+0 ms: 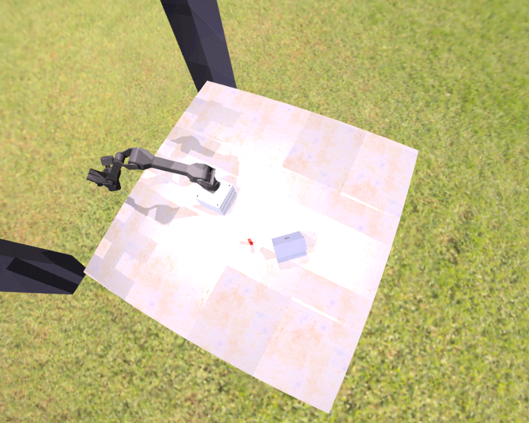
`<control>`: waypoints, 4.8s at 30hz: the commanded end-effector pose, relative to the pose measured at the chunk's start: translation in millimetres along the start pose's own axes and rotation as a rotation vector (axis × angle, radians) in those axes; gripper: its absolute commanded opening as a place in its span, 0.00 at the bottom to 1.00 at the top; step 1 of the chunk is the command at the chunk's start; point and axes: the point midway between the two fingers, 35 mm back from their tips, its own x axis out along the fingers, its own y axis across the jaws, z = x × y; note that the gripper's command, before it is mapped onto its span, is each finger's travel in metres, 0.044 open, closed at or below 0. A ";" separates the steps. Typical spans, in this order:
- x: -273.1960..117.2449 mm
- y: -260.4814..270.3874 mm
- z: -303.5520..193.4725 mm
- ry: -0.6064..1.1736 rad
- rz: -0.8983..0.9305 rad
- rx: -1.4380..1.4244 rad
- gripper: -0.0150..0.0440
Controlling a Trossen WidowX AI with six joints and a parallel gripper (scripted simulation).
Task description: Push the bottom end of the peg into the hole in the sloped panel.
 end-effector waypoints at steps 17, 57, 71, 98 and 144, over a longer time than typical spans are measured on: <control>-90.0 66.7 44.1 -0.146 0.156 -0.146 1.00; -351.4 202.2 42.5 -0.480 0.509 -0.576 1.00; -438.6 231.0 5.8 -0.583 0.616 -0.738 1.00; -582.9 257.1 -107.3 -0.766 0.804 -1.097 1.00; -704.4 199.0 -355.0 -0.984 0.989 -1.775 1.00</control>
